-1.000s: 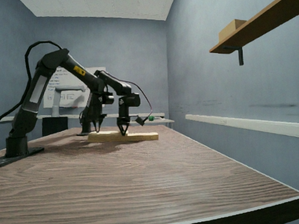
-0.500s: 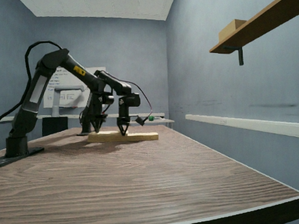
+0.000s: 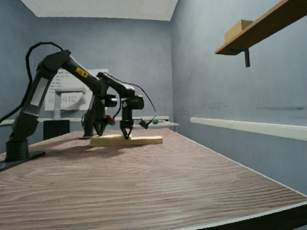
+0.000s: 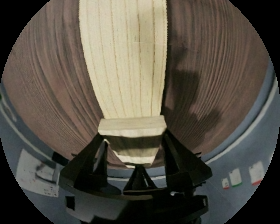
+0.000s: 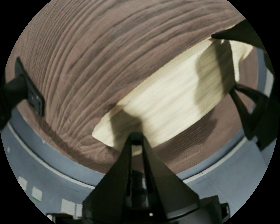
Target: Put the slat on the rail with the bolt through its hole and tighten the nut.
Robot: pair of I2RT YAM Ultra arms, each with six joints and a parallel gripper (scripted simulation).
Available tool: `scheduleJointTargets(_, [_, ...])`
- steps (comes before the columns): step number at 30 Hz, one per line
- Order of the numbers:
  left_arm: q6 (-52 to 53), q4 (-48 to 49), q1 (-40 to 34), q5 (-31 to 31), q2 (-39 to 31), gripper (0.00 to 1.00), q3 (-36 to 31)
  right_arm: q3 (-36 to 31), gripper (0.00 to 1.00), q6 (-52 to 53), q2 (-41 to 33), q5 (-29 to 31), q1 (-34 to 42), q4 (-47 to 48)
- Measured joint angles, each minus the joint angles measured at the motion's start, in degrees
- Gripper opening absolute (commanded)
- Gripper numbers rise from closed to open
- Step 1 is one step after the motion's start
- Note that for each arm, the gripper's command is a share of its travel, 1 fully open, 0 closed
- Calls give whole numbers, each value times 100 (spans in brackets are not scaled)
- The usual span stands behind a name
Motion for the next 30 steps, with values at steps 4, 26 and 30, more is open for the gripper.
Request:
scheduleJointTargets(4, [0, 0, 0, 0, 0, 72, 0, 0, 11, 881, 0, -7, 0, 0])
scheduleJointTargets(26, [0, 0, 0, 2, 0, 72, 0, 0, 11, 5206, 0, -24, 0, 4])
scheduleJointTargets(30, [0, 0, 0, 2, 0, 72, 0, 0, 11, 5987, 0, -26, 0, 4])
